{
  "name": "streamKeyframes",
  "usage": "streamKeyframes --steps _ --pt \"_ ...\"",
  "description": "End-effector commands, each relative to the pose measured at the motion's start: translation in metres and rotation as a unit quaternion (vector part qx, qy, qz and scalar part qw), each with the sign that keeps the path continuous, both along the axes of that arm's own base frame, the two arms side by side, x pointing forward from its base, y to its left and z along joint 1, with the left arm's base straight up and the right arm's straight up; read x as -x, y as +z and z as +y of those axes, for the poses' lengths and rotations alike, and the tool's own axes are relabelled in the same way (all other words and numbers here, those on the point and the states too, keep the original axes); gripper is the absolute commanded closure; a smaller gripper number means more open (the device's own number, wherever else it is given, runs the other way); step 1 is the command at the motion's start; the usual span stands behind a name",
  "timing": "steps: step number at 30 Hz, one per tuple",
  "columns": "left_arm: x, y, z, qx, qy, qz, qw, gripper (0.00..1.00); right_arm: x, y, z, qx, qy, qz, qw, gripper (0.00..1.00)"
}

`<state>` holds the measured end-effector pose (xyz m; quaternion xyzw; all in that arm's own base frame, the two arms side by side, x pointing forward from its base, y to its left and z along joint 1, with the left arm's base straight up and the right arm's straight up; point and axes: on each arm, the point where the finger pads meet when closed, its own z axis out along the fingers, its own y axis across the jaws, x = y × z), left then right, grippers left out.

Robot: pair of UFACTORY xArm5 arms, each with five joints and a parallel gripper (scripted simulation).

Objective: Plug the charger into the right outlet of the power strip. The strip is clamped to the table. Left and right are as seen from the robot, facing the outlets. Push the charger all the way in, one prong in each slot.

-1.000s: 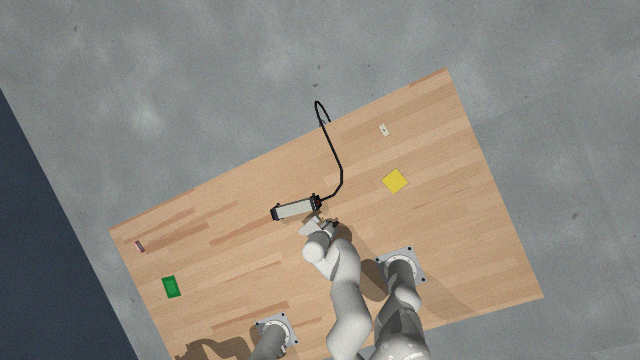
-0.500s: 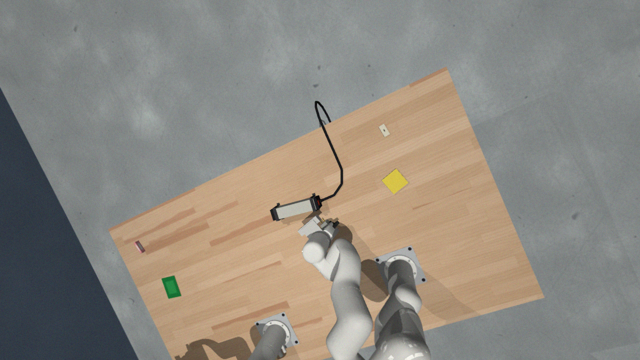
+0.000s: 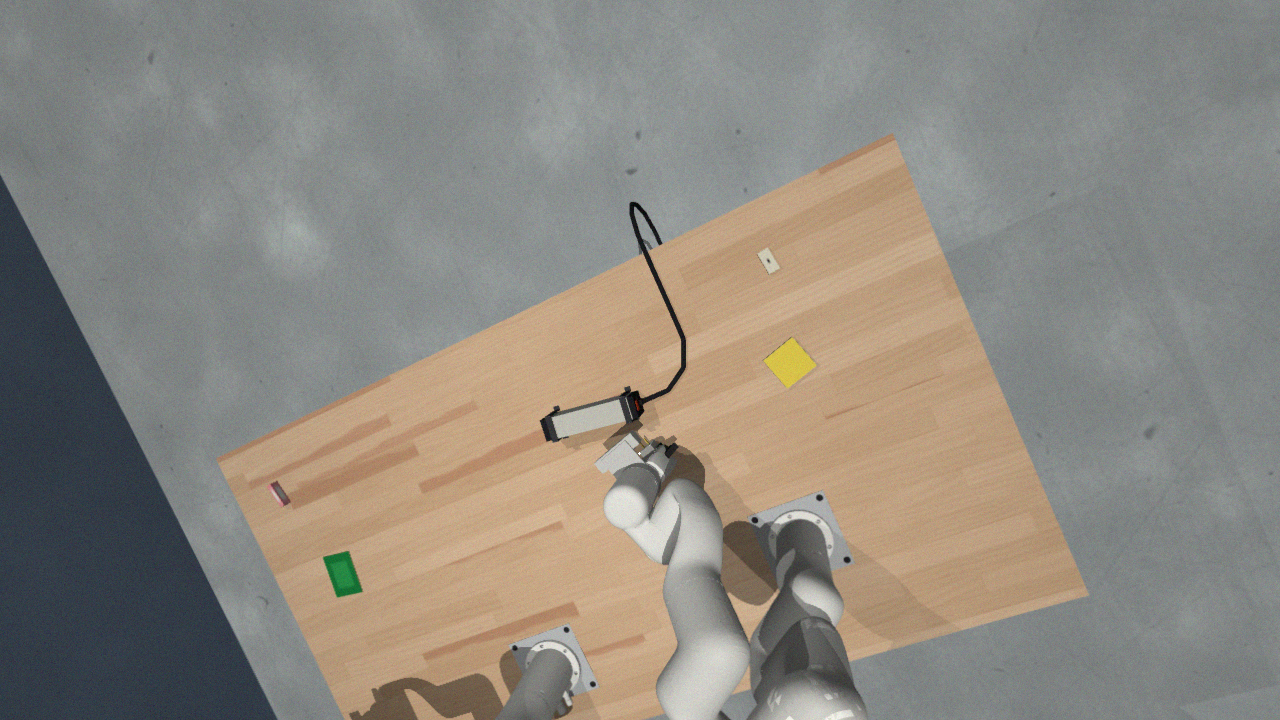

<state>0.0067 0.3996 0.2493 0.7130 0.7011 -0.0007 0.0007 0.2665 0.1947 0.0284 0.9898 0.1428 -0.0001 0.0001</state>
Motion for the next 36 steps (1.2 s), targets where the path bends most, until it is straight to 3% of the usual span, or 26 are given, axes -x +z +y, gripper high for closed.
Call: streamKeyframes --steps 1,20,36 --pt "0.0 0.001 0.0 -0.001 0.0 0.0 1.0 0.0 0.0 0.007 0.0 0.0 0.0 -0.001 1.0 1.0" --pt "0.0 0.001 0.0 -0.001 0.0 0.0 1.0 0.0 0.0 0.035 0.0 0.0 0.0 -0.001 1.0 1.0" --pt "0.0 0.001 0.0 -0.001 0.0 0.0 1.0 0.0 0.0 0.038 0.0 0.0 0.0 -0.001 1.0 1.0"
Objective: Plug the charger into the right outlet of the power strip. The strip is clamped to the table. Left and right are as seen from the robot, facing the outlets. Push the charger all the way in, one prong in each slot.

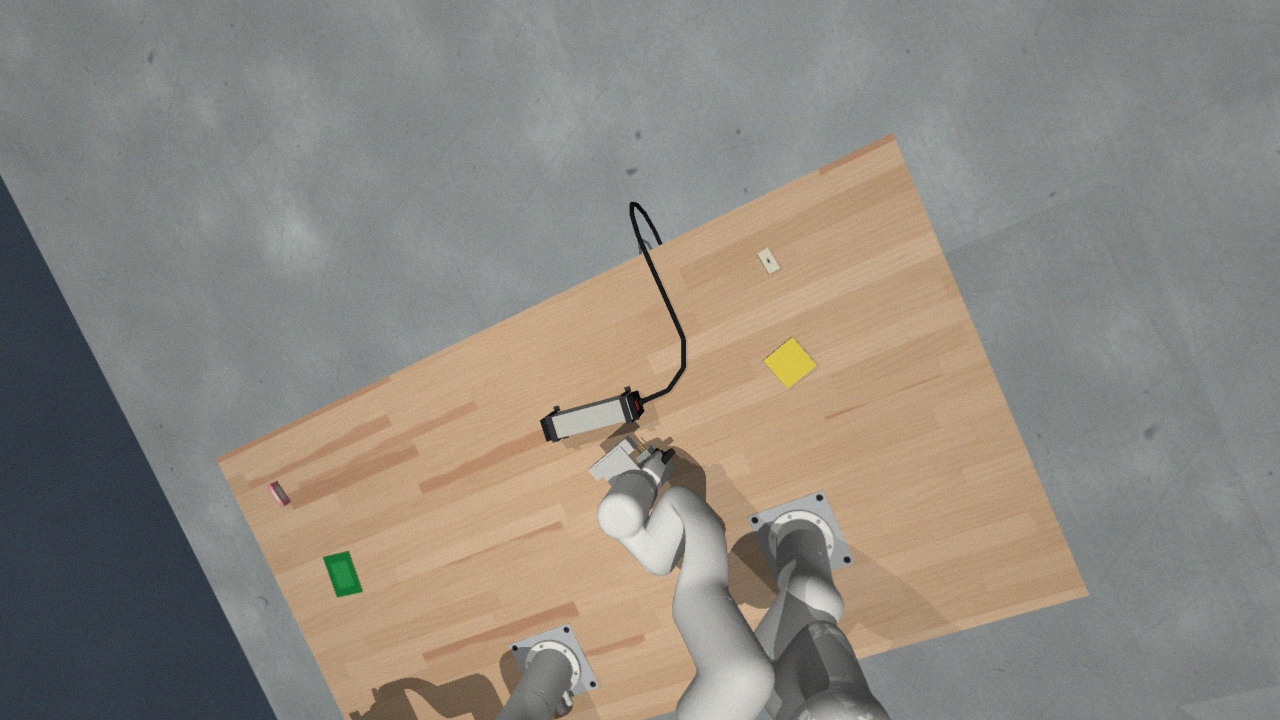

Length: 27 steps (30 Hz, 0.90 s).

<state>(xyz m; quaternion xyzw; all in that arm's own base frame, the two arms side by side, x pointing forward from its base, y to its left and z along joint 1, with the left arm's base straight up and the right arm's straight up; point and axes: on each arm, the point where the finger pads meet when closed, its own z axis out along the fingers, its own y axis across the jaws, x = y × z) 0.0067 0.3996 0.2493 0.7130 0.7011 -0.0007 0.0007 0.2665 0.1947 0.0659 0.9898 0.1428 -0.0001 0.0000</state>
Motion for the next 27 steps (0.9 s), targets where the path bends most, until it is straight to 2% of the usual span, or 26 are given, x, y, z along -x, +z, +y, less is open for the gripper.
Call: streamKeyframes --steps 1,9,12,17,23,27 --pt "0.0 0.001 0.0 -0.001 0.0 0.0 1.0 0.0 0.0 0.001 0.0 0.0 0.0 -0.001 1.0 1.0" --pt "0.0 0.001 0.0 -0.001 0.0 0.0 1.0 0.0 -0.001 0.001 0.001 0.0 -0.001 -0.001 1.0 1.0" --pt "0.0 0.001 0.0 -0.001 0.0 0.0 1.0 0.0 -0.002 0.001 0.005 -0.001 -0.015 -0.001 0.9999 1.0" --pt "0.0 0.001 0.0 -0.001 0.0 0.0 1.0 0.0 -0.006 0.001 0.026 -0.001 -0.079 -0.001 0.9969 1.0" --pt "0.0 0.001 0.0 -0.001 0.0 0.0 1.0 0.0 -0.01 0.001 0.057 -0.001 -0.172 -0.001 0.985 1.0" --pt "0.0 0.001 0.0 -0.001 0.0 0.0 1.0 0.0 -0.01 0.001 0.064 -0.001 -0.192 -0.001 0.9814 1.0"
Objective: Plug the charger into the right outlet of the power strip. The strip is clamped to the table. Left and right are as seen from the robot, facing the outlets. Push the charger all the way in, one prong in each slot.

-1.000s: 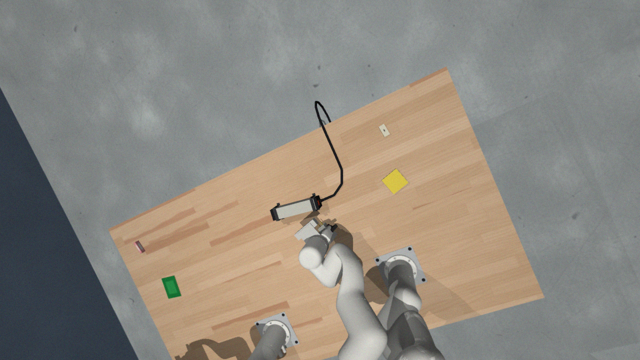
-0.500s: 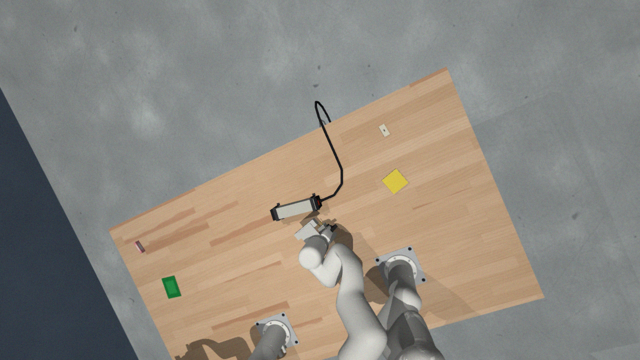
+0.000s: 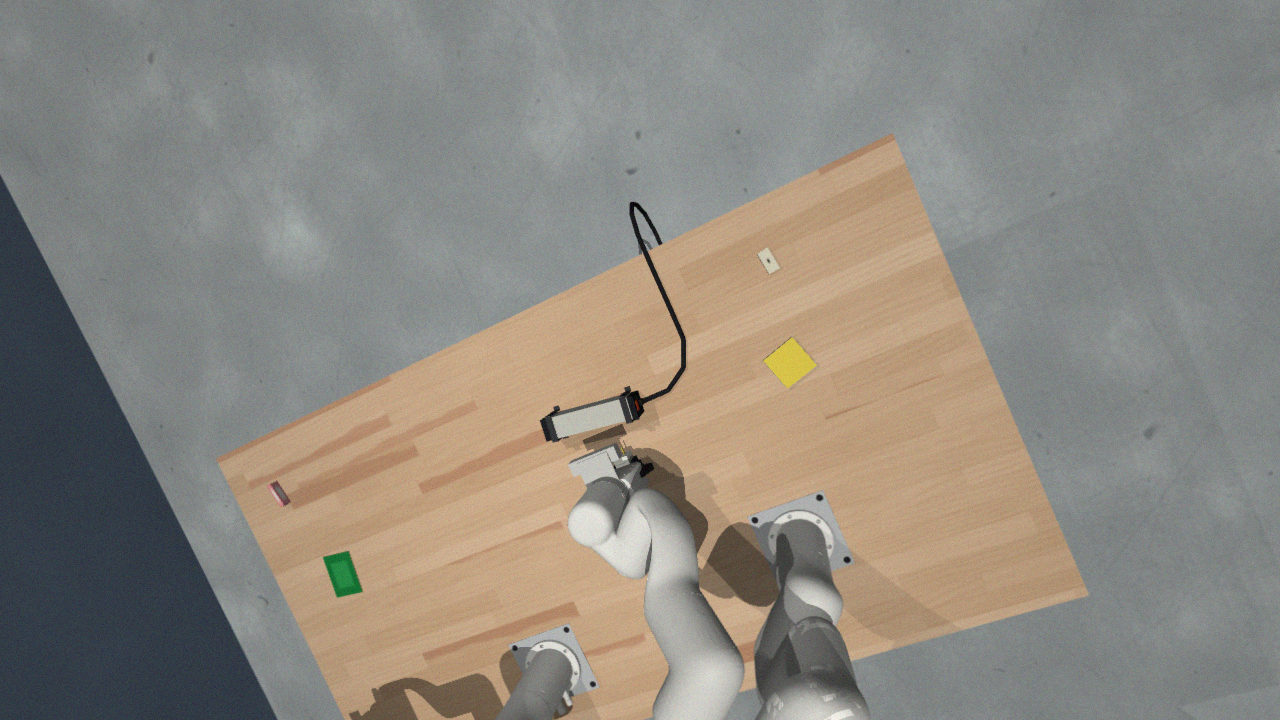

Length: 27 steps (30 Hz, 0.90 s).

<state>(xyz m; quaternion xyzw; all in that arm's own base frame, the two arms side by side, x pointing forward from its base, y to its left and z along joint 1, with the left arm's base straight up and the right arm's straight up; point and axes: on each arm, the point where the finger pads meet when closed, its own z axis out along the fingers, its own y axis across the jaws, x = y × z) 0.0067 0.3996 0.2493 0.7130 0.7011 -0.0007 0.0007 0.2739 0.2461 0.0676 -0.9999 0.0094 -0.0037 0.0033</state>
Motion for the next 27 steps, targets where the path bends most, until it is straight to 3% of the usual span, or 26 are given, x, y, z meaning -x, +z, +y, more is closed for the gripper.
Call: streamKeyframes --steps 1,27 --pt "0.0 0.0007 0.0004 -0.001 0.0 0.0 1.0 0.0 -0.0029 -0.0011 0.0146 0.003 -0.047 0.003 0.9989 1.0" --pt "0.0 0.0007 0.0004 -0.001 0.0 0.0 1.0 0.0 -0.003 -0.0089 0.0176 0.003 -0.056 0.003 0.9984 1.0"
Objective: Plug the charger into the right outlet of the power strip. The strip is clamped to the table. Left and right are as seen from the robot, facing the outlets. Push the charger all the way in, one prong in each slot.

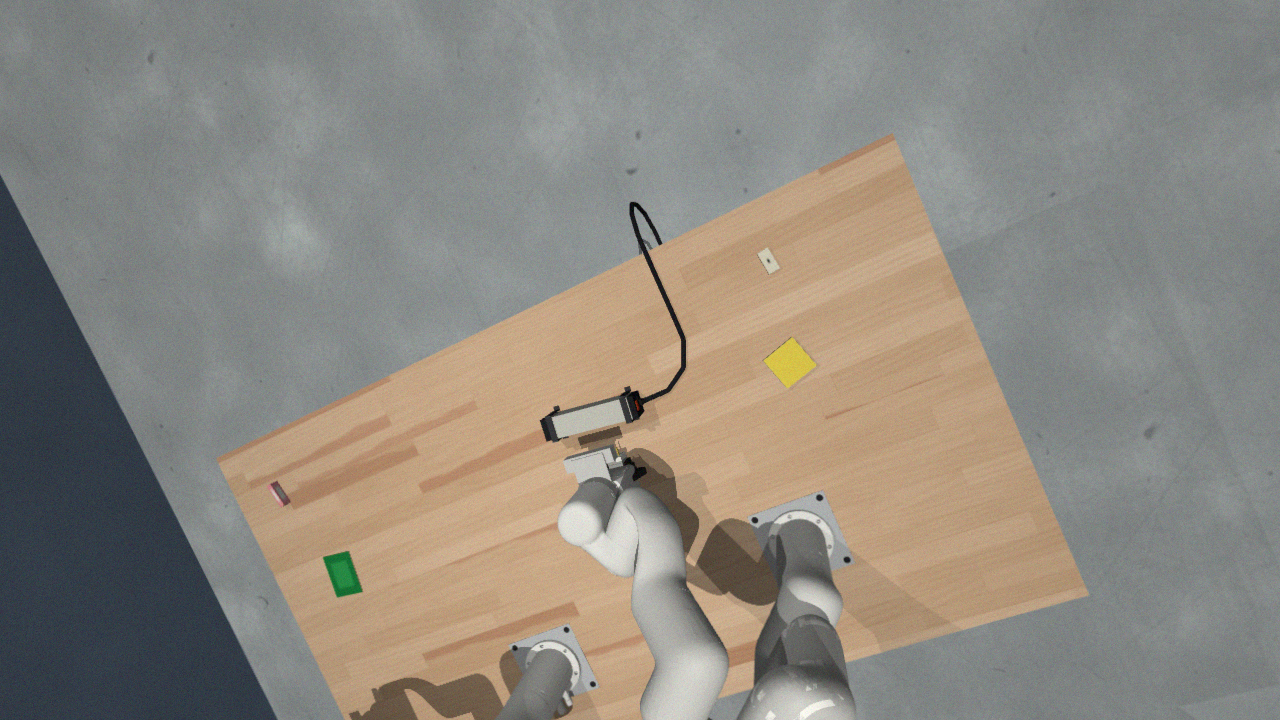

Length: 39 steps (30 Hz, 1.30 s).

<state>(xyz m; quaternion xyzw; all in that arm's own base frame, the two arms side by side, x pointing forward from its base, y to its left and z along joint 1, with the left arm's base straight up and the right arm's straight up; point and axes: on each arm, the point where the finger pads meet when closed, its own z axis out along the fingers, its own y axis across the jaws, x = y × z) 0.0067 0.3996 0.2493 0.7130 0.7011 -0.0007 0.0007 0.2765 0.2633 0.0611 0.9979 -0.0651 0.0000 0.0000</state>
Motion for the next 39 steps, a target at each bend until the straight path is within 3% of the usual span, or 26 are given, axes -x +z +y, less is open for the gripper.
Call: streamKeyframes --steps 1,21,39 --pt "0.0 0.001 0.0 -0.001 0.0 0.0 1.0 0.0 0.0 -0.003 0.0 -0.001 0.0 -0.001 1.0 1.0" --pt "0.0 0.001 0.0 -0.001 0.0 0.0 1.0 0.0 -0.001 -0.022 0.001 -0.001 0.0 -0.001 1.0 1.0" --pt "0.0 0.001 0.0 -0.001 0.0 0.0 1.0 0.0 -0.001 -0.031 0.001 -0.001 0.0 -0.001 1.0 1.0"
